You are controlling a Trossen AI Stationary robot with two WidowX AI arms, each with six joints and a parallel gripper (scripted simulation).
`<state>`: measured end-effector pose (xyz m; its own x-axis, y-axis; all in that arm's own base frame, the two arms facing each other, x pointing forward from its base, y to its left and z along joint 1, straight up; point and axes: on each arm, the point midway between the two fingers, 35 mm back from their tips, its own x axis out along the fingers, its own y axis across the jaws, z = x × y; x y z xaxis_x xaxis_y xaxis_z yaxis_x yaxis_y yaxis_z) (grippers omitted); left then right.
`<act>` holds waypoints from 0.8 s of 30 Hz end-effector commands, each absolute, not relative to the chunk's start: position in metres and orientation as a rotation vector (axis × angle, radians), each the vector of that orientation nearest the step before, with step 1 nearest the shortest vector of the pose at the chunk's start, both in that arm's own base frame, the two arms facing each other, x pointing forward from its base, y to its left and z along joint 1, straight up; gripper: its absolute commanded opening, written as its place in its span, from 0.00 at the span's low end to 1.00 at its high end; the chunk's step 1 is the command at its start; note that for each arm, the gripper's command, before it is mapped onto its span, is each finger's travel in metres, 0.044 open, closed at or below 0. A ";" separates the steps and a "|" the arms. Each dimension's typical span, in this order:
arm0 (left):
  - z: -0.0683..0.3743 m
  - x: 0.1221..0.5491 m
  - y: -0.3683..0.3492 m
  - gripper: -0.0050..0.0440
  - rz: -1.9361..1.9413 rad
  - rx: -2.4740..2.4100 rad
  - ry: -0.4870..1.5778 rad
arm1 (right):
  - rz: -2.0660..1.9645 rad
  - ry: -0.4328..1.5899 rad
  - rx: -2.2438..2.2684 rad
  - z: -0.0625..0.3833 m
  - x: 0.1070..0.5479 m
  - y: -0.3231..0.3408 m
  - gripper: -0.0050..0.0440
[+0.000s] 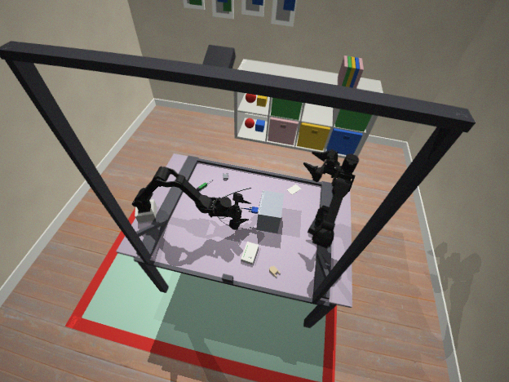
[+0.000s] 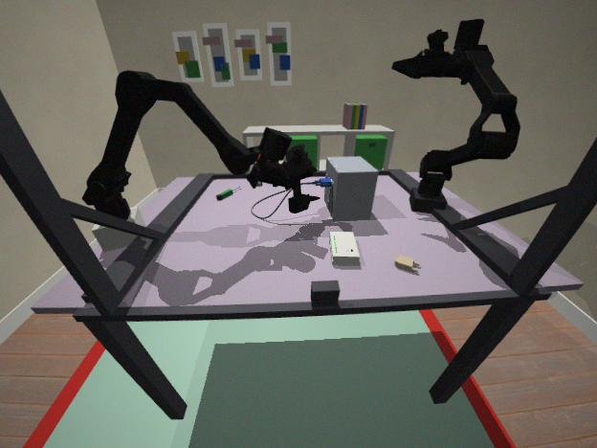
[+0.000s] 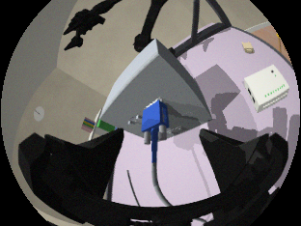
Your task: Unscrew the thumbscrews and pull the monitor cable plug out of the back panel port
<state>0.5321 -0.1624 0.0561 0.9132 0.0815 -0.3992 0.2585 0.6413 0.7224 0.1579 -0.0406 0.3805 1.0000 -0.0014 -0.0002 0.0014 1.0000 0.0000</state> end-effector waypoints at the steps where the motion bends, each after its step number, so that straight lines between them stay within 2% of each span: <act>1: 0.072 0.535 -0.164 1.00 -0.097 0.859 0.393 | 0.000 -0.001 -0.006 0.383 0.158 -0.039 1.00; 18: 0.061 0.534 -0.169 1.00 0.113 1.366 0.223 | 0.000 -0.001 -0.006 0.383 0.158 -0.039 1.00; 24: 0.060 0.533 -0.169 1.00 0.128 1.393 0.219 | 0.000 -0.001 -0.006 0.383 0.158 -0.039 1.00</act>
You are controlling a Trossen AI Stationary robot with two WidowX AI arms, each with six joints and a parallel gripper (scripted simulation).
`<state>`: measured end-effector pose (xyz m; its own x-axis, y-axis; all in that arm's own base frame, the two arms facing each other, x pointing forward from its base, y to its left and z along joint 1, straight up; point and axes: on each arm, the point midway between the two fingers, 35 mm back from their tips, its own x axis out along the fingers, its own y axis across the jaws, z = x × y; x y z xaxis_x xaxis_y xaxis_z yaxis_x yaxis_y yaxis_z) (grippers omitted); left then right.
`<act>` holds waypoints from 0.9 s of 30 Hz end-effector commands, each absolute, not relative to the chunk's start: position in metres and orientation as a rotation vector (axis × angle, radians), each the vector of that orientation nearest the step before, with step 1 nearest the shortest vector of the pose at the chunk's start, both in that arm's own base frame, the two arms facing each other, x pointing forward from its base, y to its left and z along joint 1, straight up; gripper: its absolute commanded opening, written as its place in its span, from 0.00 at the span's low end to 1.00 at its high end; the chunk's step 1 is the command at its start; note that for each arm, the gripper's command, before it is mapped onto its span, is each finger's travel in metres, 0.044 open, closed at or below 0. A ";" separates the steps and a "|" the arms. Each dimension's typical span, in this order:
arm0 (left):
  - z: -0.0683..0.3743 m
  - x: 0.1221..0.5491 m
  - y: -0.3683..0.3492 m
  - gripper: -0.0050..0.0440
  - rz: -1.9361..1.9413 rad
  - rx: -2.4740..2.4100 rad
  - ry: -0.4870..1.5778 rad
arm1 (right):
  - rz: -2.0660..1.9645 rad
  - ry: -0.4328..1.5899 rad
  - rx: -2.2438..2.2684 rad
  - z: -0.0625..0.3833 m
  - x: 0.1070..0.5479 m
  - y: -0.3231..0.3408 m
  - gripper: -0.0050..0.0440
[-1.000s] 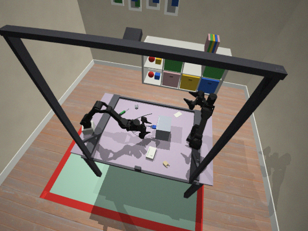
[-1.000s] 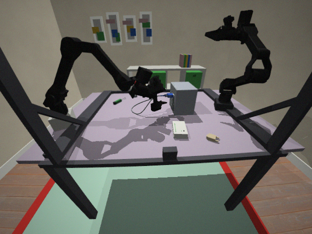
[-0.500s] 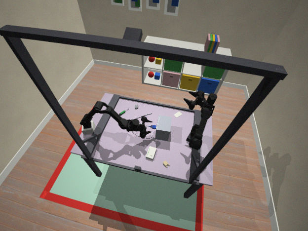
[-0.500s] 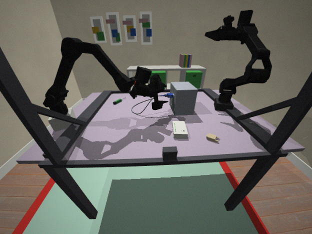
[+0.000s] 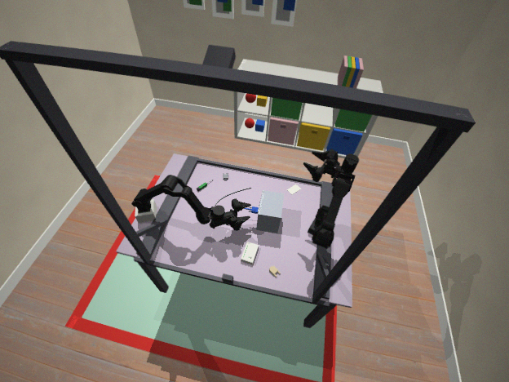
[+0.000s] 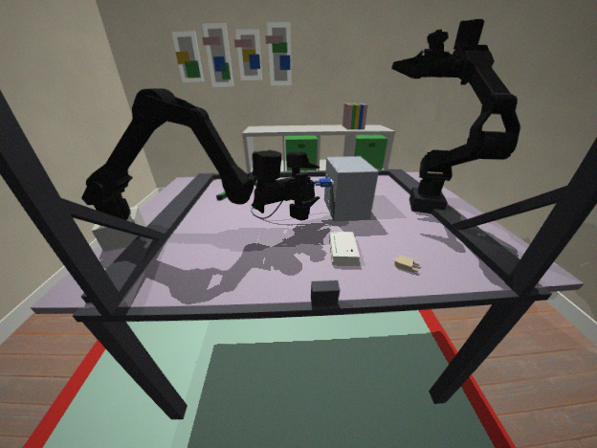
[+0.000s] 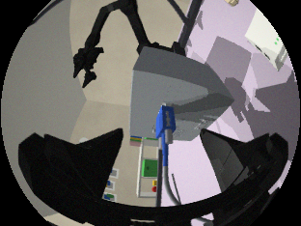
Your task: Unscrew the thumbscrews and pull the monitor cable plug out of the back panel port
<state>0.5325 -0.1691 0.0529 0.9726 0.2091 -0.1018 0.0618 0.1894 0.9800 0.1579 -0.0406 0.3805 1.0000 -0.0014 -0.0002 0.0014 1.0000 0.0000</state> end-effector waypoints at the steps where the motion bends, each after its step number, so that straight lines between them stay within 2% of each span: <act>1: 0.060 0.533 -0.169 1.00 0.128 1.393 0.219 | 0.000 -0.001 -0.006 0.383 0.158 -0.039 1.00; 3: 0.060 0.533 -0.169 0.90 0.128 1.393 0.219 | 0.000 -0.001 -0.006 0.383 0.158 -0.039 1.00; 5: 0.060 0.533 -0.169 0.90 0.128 1.393 0.219 | 0.000 -0.001 -0.006 0.383 0.158 -0.039 1.00; 20: 0.060 0.533 -0.169 0.17 0.128 1.393 0.219 | 0.000 -0.001 -0.006 0.383 0.158 -0.039 1.00; 22: 0.060 0.533 -0.169 0.17 0.128 1.393 0.219 | 0.000 -0.001 -0.006 0.383 0.158 -0.039 1.00; 23: 0.060 0.533 -0.169 0.12 0.128 1.393 0.219 | 0.000 -0.001 -0.006 0.383 0.158 -0.039 1.00; 27: 0.060 0.533 -0.169 0.10 0.128 1.393 0.219 | 0.000 -0.001 -0.006 0.383 0.158 -0.039 1.00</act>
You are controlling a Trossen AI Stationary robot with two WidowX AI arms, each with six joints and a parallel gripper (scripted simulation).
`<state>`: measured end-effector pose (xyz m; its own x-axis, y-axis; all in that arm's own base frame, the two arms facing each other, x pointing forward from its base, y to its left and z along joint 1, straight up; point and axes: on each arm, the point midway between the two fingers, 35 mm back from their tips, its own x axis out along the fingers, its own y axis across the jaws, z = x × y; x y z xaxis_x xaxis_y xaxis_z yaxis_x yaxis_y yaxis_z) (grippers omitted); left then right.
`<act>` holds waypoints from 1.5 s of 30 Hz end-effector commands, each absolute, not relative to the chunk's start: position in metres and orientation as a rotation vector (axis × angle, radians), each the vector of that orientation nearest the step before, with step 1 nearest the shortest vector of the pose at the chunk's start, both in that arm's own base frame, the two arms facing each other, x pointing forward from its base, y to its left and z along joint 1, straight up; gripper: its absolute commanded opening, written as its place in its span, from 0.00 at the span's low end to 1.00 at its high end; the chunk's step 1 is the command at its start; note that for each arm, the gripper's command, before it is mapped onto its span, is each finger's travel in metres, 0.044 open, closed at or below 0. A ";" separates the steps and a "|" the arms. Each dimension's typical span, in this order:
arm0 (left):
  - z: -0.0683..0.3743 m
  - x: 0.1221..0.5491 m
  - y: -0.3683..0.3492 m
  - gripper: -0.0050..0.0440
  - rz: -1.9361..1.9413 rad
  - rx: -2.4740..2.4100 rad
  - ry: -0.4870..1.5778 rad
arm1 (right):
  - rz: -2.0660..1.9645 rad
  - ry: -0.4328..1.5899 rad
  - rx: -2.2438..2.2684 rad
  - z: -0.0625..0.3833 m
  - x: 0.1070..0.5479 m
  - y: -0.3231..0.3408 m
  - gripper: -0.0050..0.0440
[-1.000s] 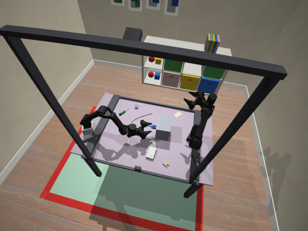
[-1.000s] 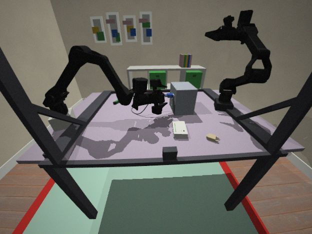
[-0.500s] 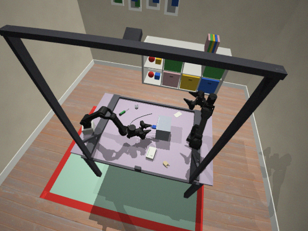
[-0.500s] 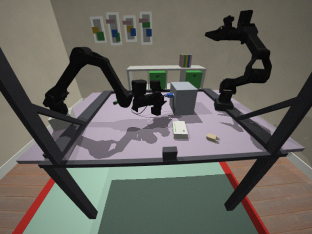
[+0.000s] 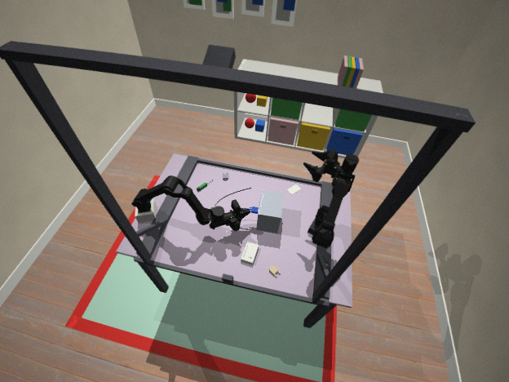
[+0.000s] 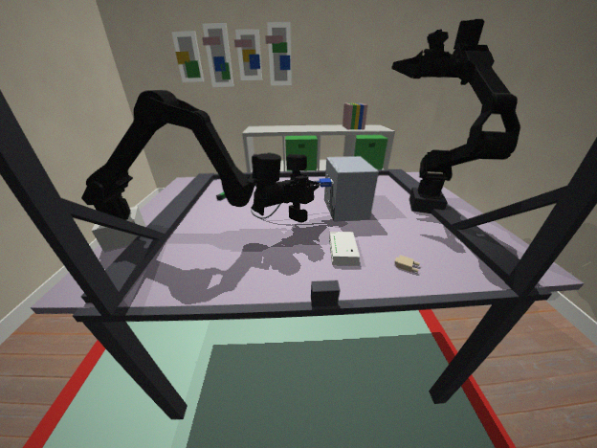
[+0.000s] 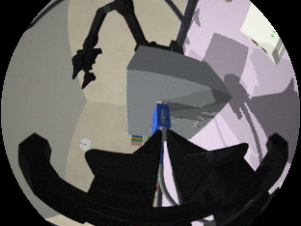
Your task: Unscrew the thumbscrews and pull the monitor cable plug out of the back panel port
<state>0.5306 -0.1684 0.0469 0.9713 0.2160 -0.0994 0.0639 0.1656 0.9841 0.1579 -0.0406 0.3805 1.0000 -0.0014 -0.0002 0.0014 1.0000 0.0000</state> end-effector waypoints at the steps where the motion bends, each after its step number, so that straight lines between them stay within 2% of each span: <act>1: 0.060 0.533 -0.169 0.10 0.128 1.393 0.219 | 0.000 -0.001 -0.006 0.383 0.158 -0.039 1.00; 45: 0.068 0.534 -0.166 0.10 -0.019 1.049 0.336 | 0.000 -0.001 -0.006 0.383 0.158 -0.039 1.00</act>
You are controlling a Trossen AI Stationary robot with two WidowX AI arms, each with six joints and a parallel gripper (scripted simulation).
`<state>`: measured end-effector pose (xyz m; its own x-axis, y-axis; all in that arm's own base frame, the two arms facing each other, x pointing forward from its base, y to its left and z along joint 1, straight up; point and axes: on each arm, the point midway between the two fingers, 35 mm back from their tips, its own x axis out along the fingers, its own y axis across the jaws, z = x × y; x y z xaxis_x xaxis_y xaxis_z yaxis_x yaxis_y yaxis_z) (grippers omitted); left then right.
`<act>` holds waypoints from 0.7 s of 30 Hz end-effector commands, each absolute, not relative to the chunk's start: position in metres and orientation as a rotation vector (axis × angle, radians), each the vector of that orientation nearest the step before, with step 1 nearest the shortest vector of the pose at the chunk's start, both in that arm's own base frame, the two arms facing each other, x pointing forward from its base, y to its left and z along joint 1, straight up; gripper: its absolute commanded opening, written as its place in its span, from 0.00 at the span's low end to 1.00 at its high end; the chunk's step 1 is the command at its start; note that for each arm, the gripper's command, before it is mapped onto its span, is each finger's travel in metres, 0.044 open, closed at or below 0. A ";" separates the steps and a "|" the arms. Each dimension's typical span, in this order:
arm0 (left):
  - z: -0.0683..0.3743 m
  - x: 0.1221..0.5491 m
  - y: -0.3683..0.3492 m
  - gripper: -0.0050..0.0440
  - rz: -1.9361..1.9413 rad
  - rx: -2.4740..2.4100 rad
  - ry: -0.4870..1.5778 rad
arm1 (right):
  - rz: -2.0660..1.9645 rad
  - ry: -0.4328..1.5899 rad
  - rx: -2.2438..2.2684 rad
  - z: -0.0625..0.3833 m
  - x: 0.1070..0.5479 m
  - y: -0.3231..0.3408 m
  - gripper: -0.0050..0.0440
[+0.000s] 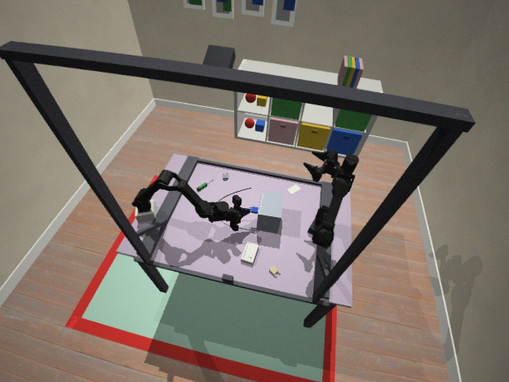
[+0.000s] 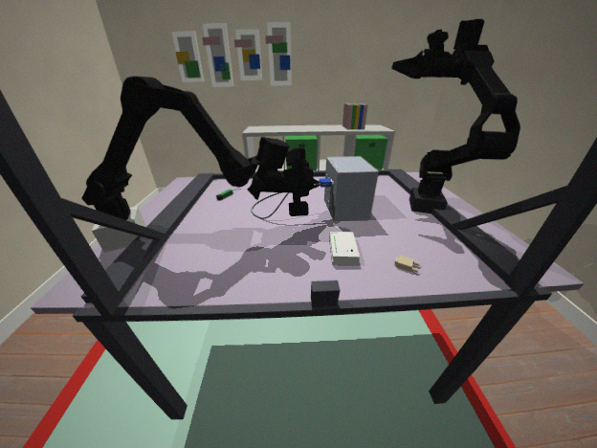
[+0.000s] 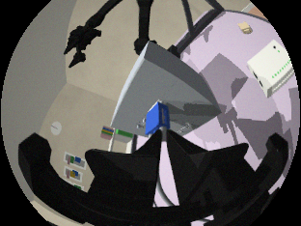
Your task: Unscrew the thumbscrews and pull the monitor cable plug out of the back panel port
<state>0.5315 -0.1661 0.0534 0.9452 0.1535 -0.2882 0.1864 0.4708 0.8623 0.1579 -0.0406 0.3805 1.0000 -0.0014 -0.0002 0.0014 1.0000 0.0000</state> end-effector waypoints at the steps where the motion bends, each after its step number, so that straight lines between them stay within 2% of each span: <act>1: 0.068 0.534 -0.166 0.10 -0.019 1.049 0.336 | 0.000 -0.001 -0.006 0.383 0.158 -0.039 1.00; 21: 0.071 0.535 -0.164 0.10 -0.095 0.864 0.392 | 0.000 -0.001 -0.006 0.383 0.158 -0.039 1.00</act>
<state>0.5324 -0.1640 0.0565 0.9218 0.0963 -0.3755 0.2423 0.6129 0.7521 0.1579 -0.0406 0.3805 1.0000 -0.0014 -0.0002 0.0014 1.0000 0.0000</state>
